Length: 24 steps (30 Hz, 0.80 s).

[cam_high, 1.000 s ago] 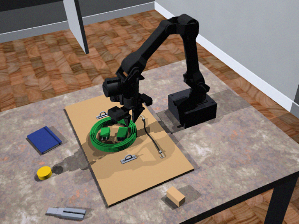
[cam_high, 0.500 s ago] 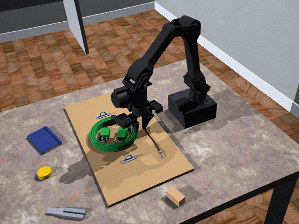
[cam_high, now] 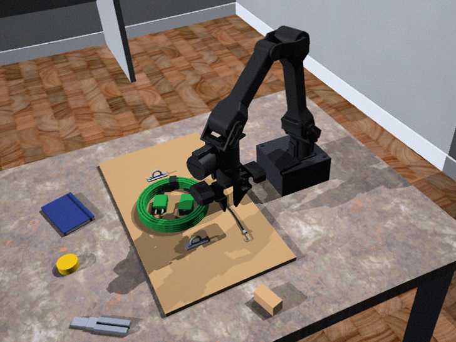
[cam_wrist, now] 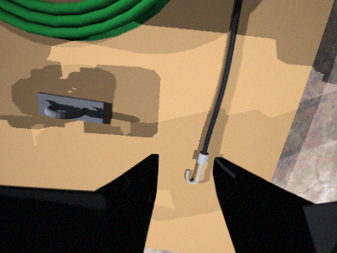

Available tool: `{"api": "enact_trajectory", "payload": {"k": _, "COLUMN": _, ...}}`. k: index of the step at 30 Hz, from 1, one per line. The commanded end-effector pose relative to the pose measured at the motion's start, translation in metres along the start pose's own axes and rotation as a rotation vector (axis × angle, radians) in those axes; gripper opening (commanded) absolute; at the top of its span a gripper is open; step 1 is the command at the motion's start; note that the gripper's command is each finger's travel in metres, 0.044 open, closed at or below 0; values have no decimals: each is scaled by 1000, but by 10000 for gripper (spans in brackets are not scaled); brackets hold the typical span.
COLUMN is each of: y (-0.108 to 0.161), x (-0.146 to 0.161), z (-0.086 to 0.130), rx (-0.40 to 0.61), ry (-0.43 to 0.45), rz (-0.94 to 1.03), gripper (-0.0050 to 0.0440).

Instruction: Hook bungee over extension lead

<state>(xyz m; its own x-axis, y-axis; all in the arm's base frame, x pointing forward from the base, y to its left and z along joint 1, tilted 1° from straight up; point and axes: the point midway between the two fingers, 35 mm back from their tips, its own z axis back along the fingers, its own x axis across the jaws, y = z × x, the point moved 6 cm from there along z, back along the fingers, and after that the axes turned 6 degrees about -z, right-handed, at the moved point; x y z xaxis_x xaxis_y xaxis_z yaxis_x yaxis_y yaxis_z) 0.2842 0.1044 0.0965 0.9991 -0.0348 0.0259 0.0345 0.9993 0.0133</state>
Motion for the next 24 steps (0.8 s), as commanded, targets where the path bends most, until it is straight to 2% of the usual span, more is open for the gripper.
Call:
{"api": "enact_trajectory", "payload": {"k": 1, "y": 16, "x": -10, "z": -1, "rx": -10, "ry": 13, "rz": -46, "gripper": 150}}
{"api": "enact_trajectory", "payload": {"k": 7, "y": 31, "x": -21, "z": -3, "rx": -21, "ry": 27, "rz": -92, "gripper": 150}}
{"api": "enact_trajectory", "payload": {"k": 13, "y": 34, "x": -22, "z": -2, "rx": -19, "ry": 25, "rz": -99, "gripper": 150}}
{"api": "enact_trajectory", "payload": {"k": 24, "y": 33, "x": -22, "z": -31, "rx": -21, "ry": 27, "rz": -100, "gripper": 150}}
